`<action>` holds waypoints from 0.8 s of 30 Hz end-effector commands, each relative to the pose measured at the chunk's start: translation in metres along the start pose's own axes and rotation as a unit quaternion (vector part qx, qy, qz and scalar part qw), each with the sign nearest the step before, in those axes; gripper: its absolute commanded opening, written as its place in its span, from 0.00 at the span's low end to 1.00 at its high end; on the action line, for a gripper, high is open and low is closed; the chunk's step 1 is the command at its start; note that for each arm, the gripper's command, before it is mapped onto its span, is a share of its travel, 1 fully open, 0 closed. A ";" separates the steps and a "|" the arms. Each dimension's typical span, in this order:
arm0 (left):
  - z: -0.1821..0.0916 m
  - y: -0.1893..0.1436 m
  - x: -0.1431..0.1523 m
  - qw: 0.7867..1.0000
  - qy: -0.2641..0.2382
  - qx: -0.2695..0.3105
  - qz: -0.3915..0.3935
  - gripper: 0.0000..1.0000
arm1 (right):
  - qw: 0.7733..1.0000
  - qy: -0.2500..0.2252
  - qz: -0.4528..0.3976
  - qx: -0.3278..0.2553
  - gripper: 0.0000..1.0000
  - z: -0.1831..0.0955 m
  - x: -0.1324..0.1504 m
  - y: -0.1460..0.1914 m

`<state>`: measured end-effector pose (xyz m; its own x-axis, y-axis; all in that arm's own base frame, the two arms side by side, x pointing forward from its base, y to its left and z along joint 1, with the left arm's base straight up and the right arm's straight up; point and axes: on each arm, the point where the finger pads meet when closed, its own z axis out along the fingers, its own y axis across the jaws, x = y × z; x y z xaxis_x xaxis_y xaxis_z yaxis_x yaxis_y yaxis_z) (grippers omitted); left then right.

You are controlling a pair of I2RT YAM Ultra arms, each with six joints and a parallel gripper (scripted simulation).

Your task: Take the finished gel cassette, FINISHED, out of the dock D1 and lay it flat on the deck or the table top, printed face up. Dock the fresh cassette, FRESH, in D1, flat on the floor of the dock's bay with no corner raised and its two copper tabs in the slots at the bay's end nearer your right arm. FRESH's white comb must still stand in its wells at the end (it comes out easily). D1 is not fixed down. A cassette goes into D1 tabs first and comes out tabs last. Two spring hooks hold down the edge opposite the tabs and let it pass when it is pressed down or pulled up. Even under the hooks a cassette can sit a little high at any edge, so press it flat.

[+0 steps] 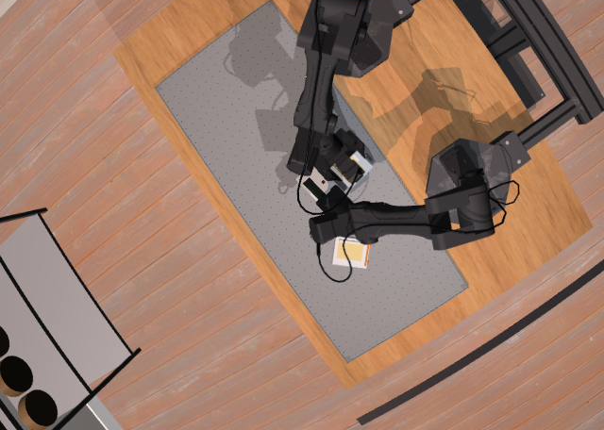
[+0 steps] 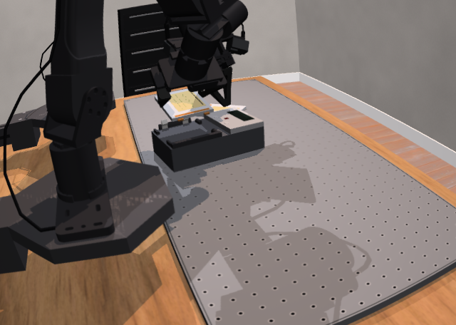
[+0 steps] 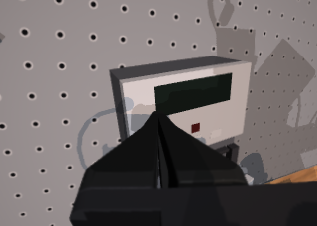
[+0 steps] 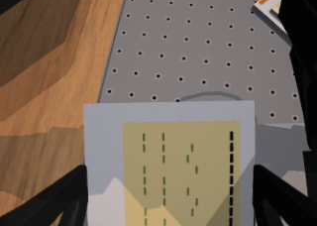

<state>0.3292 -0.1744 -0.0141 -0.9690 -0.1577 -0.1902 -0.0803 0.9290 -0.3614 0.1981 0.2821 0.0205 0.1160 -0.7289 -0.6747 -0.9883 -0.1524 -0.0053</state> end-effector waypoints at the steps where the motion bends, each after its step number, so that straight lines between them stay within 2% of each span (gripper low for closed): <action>1: -0.011 -0.004 -0.009 1.000 -0.016 0.008 0.003 0.00 | 1.000 -0.008 -0.005 0.003 0.00 0.000 -0.002 0.000; 24: -0.018 -0.002 -0.007 1.000 -0.011 0.009 0.000 0.00 | 1.000 -0.008 -0.005 0.003 0.00 0.000 -0.002 0.000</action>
<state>0.3288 -0.1701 -0.0106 -0.9686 -0.1636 -0.1873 -0.0871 0.9287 -0.3606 0.1981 0.2821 0.0205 0.1160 -0.7289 -0.6747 -0.9883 -0.1524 -0.0053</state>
